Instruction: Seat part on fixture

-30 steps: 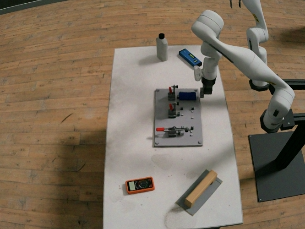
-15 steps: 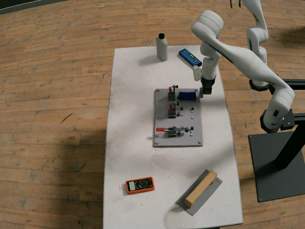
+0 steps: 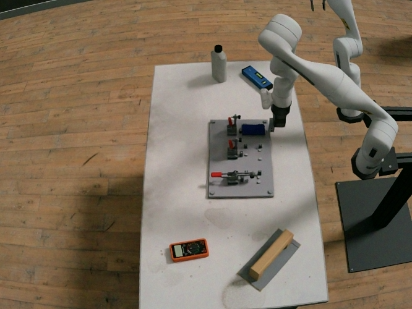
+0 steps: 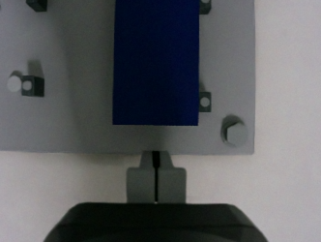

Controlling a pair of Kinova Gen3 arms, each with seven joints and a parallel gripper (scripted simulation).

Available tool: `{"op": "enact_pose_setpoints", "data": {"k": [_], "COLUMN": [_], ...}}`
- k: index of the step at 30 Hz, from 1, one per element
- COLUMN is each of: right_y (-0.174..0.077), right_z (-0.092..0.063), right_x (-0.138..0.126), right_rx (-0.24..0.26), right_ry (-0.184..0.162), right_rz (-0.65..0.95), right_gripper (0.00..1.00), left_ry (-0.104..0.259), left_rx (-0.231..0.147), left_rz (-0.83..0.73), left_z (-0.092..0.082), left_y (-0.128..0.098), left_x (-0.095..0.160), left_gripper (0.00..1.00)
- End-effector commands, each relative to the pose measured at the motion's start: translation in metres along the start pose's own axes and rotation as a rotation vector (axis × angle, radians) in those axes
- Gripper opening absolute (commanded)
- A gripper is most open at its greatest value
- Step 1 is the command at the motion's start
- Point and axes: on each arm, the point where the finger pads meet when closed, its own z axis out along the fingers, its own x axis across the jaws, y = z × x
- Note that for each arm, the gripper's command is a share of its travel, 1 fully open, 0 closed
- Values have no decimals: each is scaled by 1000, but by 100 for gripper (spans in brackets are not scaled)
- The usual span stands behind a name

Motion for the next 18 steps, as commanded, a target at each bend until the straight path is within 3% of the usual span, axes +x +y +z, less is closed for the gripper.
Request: {"op": "enact_pose_setpoints", "data": {"k": [1,18], "right_y": [0,0], "right_z": [-1,-1], "right_x": [0,0], "right_rx": [-2,-2], "right_ry": [0,0], "right_rz": [0,0], "right_gripper": [100,100], "left_ry": [-3,-3], "left_rx": [0,-1], "left_rz": [-3,-4], "left_z": [-1,-1], "left_y": [-4,-5], "left_x": [0,0], "left_gripper": [0,0]}}
